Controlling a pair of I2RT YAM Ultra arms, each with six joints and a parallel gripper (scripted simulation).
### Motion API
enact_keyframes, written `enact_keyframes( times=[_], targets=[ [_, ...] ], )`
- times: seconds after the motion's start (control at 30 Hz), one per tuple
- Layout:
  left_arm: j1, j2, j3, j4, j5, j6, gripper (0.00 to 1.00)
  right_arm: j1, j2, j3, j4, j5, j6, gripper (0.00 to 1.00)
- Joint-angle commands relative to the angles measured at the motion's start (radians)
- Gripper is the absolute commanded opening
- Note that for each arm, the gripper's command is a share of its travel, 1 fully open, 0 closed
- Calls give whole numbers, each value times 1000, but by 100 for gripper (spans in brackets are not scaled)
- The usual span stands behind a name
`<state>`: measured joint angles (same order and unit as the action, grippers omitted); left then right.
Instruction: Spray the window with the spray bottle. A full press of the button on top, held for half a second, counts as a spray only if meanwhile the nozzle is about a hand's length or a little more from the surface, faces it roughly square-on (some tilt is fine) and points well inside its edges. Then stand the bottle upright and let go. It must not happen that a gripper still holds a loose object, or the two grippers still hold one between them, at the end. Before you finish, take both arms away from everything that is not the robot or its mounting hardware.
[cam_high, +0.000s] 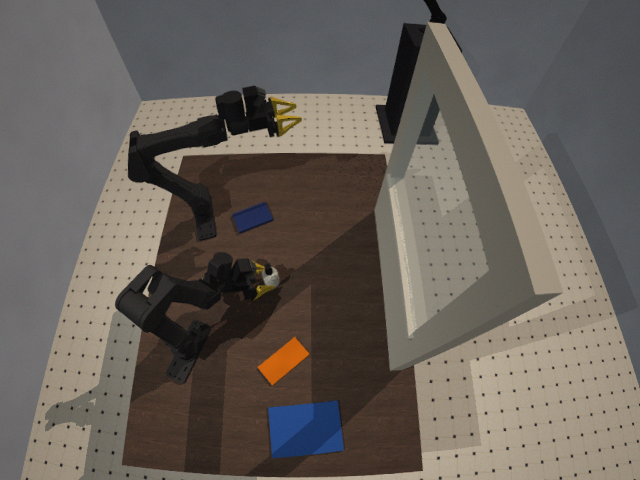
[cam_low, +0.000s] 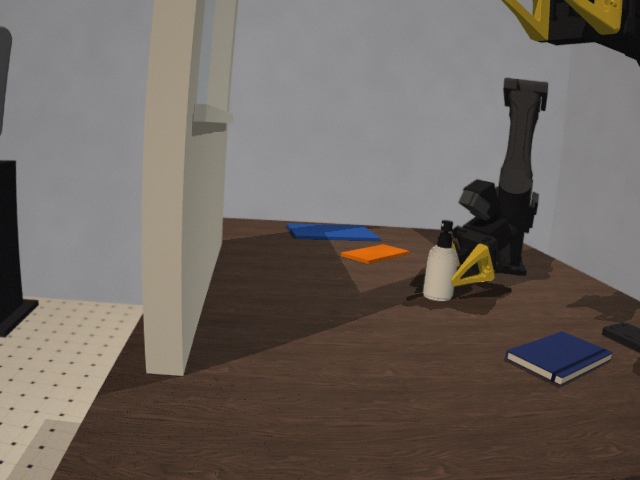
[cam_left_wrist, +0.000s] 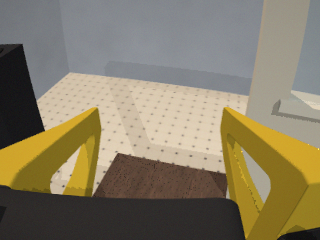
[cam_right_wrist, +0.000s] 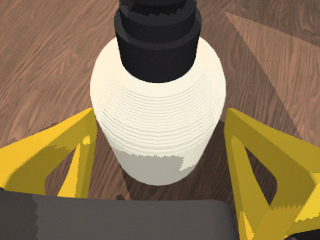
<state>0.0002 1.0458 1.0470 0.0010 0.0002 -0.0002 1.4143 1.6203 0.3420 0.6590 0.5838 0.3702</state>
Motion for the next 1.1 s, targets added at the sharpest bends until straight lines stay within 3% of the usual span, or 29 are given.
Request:
enact_keyframes(
  times=[0.0,0.23,0.27,0.73,1.07],
  targets=[
    [2,-1,24,-8,-2,-4,65,-21,30,36,55,-17,-20,69],
    [2,-1,24,-8,-2,-4,65,-16,9,41,50,-10,-17,69],
    [2,-1,24,-8,-2,-4,65,-17,9,44,50,-4,-17,0],
    [2,-1,24,-8,-2,-4,65,-17,10,44,50,-4,-16,0],
    [2,-1,24,-8,-2,-4,65,-18,-77,59,-64,-3,-17,0]
  ],
)
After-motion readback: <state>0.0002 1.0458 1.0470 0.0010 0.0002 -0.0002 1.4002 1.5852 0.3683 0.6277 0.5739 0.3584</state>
